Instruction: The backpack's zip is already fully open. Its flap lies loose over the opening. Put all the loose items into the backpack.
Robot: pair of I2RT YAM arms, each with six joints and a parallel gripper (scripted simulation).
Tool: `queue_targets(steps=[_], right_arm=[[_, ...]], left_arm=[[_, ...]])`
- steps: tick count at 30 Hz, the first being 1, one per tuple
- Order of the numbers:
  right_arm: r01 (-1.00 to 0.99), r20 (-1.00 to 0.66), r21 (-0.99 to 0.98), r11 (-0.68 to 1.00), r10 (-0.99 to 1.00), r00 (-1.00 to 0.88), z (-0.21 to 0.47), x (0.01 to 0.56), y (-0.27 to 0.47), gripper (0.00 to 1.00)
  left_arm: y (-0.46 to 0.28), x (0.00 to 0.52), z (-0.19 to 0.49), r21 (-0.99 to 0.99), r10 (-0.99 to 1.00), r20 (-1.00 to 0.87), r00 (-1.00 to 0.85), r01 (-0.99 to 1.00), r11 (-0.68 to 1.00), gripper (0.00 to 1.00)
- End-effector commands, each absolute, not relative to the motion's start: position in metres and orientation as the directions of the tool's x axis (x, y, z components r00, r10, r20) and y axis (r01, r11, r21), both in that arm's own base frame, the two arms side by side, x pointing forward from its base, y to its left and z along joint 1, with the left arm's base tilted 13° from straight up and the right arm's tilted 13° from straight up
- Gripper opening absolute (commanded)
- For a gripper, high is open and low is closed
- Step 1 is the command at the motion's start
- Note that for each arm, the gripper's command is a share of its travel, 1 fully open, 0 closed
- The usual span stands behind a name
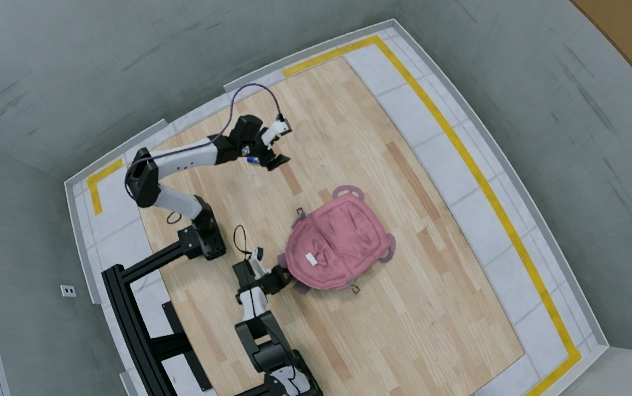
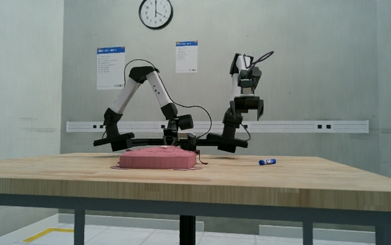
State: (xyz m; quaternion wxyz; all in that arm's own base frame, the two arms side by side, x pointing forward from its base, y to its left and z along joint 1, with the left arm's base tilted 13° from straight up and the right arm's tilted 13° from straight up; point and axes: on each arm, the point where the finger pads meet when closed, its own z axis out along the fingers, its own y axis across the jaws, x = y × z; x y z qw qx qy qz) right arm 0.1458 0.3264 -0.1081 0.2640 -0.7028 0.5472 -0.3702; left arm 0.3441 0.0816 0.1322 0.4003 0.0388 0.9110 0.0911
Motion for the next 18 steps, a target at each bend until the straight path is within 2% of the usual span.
queue_targets(steps=[1,18], right_arm=[[-0.564,0.181,-0.795,-0.223,-0.975,0.13,-0.086,0.144,0.343,0.0],[-0.565,0.203,-0.79,-0.239,-0.971,0.126,-0.085,0.145,0.334,0.0]], left_arm=[[0.081,0.347,0.138,0.202,0.15,-0.732,-0.664,0.0,0.979,0.9],[0.081,0.347,0.138,0.202,0.15,-0.732,-0.664,0.0,0.979,0.9]])
